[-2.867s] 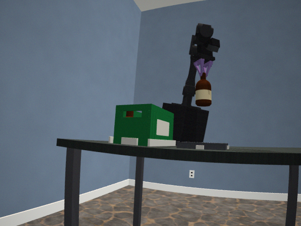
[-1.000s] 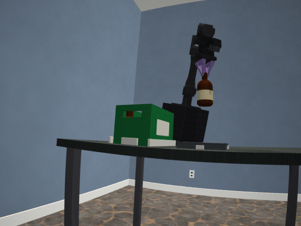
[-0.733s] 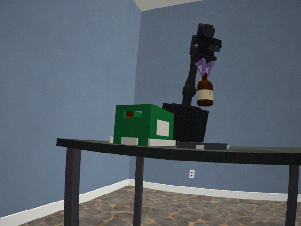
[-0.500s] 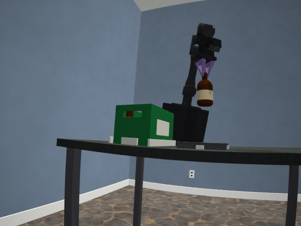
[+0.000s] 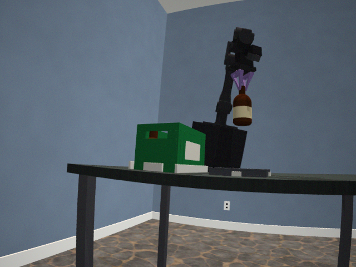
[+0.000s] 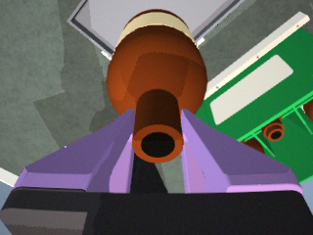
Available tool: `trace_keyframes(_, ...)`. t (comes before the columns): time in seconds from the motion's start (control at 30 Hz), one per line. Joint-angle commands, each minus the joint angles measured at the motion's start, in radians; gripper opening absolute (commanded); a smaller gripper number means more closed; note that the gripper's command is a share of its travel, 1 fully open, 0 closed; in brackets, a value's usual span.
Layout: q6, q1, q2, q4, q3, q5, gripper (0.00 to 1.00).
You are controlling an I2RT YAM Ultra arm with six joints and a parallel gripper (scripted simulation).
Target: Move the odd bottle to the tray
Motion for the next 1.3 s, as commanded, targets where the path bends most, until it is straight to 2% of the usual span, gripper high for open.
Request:
trace_keyframes(0.0,0.007,0.005,-0.024,-0.018,0.055,0.002,0.00)
trace_keyframes(0.9,0.015,0.014,-0.018,-0.014,0.058,0.002,0.00)
trace_keyframes(1.03,0.020,0.014,0.005,-0.012,0.061,0.004,0.00)
trace_keyframes(1.13,0.022,0.022,-0.019,-0.005,0.061,0.003,0.00)
trace_keyframes(1.27,0.023,0.020,-0.013,-0.002,0.063,0.003,0.00)
